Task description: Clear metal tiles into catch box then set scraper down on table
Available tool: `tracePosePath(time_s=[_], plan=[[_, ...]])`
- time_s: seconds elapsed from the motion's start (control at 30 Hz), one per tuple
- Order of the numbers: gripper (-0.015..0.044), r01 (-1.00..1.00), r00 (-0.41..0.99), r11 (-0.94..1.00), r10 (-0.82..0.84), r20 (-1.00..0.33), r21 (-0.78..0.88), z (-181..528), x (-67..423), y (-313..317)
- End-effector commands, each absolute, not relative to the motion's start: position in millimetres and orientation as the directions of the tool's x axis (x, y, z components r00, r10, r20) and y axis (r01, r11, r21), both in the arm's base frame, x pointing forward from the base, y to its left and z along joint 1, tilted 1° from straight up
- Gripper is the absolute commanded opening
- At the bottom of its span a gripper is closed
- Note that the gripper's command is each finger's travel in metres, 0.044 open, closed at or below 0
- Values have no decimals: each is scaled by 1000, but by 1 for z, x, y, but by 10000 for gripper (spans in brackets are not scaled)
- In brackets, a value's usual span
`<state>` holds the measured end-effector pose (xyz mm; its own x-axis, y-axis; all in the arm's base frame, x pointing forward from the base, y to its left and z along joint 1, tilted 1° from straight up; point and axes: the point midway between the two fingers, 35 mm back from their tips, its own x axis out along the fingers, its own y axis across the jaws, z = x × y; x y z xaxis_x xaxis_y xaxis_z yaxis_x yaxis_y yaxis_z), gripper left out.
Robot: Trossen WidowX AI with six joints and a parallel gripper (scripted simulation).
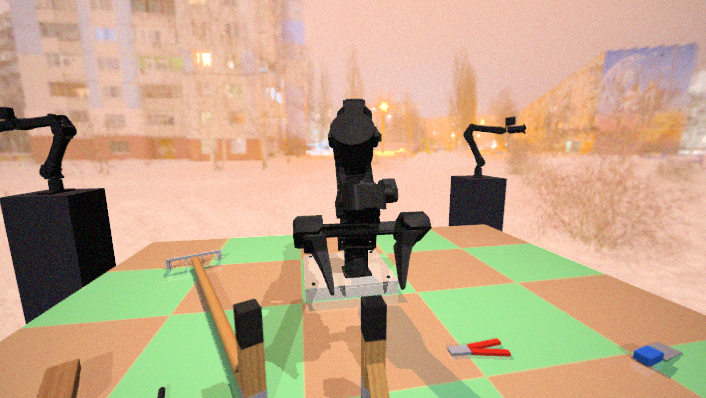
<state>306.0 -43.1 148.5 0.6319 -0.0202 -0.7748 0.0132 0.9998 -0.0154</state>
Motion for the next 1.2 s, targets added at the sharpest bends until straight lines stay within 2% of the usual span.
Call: tracePosePath(time_s=[0.0, 1.17], plan=[[440, 9, 630, 1000, -16, -777, -14, 142, 311, -43], [440, 9, 632, 1000, -16, -775, -14, 98, 346, -44]])
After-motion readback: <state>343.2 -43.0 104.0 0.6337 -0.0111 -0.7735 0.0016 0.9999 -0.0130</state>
